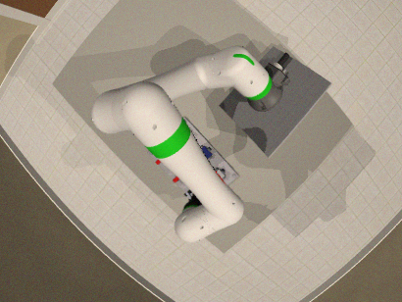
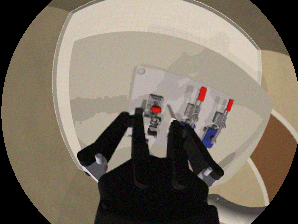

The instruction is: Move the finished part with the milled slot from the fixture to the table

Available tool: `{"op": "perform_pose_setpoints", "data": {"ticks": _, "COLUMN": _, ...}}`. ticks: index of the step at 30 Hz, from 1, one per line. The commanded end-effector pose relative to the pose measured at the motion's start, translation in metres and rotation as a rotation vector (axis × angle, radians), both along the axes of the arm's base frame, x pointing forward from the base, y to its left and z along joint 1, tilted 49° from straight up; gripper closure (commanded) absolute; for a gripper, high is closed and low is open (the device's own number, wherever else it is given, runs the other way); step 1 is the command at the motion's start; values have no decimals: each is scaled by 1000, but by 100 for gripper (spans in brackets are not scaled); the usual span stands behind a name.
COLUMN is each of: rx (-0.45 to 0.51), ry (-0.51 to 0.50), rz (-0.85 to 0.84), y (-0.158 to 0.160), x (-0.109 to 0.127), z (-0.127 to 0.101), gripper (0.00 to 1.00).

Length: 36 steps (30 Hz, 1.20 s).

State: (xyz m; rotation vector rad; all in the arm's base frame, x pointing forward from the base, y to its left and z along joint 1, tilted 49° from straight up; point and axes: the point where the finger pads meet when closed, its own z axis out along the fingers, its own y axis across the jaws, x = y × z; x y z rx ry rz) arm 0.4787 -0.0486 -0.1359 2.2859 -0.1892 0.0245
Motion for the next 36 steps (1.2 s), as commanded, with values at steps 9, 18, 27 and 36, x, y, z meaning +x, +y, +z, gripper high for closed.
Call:
{"op": "perform_pose_setpoints", "data": {"ticks": 9, "rx": 0, "ry": 0, "rz": 0, "y": 0, "x": 0, "z": 0, "gripper": 72}}
{"op": "perform_pose_setpoints", "data": {"ticks": 18, "rx": 0, "ry": 0, "rz": 0, "y": 1, "x": 0, "z": 0, "gripper": 72}}
{"op": "perform_pose_setpoints", "data": {"ticks": 27, "rx": 0, "ry": 0, "rz": 0, "y": 12, "x": 1, "z": 10, "gripper": 72}}
{"op": "perform_pose_setpoints", "data": {"ticks": 36, "rx": 0, "ry": 0, "rz": 0, "y": 27, "x": 2, "z": 24, "gripper": 72}}
